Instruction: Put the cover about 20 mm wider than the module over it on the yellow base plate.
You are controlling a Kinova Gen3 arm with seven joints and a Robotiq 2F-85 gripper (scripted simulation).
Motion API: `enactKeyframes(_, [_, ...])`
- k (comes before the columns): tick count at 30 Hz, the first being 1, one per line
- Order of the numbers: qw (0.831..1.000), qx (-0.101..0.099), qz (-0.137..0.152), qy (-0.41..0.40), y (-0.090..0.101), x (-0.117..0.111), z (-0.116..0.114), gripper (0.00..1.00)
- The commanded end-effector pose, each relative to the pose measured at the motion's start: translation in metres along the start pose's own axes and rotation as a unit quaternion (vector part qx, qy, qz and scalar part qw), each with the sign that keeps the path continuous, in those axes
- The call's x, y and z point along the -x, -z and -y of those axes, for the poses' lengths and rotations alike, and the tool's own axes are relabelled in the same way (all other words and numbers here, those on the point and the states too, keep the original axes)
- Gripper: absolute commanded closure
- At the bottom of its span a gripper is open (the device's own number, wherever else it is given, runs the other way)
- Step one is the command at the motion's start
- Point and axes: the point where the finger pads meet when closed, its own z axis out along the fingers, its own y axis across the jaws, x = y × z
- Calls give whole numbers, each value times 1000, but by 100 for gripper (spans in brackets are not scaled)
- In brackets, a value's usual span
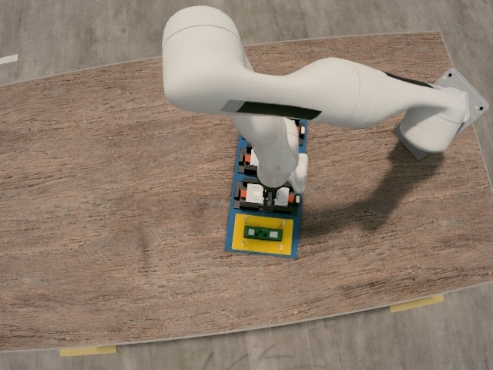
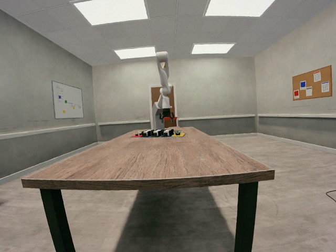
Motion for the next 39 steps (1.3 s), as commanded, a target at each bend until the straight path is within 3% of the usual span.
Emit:
enactKeyframes(1, [1000, 0, 0, 0, -1, 0, -1, 0])
enactKeyframes(14, [1000, 0, 0, 0, -5, 0, -3, 0])
enactKeyframes(39, [1000, 0, 0, 0, -41, 0, -3, 0])
